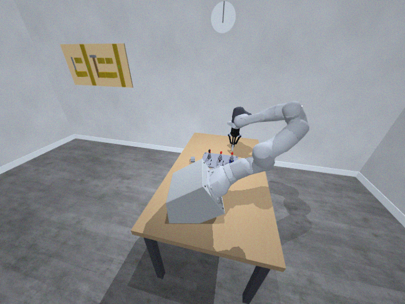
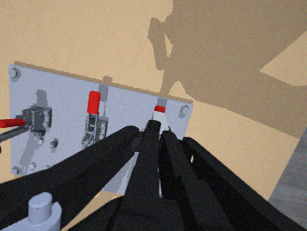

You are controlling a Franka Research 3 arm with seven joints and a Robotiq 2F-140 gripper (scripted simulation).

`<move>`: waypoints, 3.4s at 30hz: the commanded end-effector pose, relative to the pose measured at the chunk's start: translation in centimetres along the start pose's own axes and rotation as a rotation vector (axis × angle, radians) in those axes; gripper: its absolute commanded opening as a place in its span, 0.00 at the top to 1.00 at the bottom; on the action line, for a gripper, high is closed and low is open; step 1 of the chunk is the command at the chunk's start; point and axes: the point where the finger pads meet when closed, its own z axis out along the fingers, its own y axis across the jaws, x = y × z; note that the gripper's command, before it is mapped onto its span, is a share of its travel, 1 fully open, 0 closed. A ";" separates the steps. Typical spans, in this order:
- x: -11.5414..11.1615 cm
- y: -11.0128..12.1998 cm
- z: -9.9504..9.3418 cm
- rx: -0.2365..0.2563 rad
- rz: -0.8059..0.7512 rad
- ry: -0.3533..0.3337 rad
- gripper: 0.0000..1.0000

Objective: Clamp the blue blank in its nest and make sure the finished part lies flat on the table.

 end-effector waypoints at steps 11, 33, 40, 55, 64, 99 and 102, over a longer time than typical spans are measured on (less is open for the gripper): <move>-0.2 0.3 -3.4 -0.008 -0.003 -0.011 1.00; -0.2 0.3 -3.8 -0.008 -0.003 -0.011 0.00; -0.2 0.3 -3.8 -0.008 -0.003 -0.011 0.00; -0.2 0.3 -3.8 -0.008 -0.003 -0.011 0.00; -0.2 0.3 -3.8 -0.008 -0.003 -0.011 0.00; -0.2 0.3 -3.8 -0.008 -0.003 -0.011 0.00; -0.2 0.3 -3.8 -0.008 -0.003 -0.011 0.00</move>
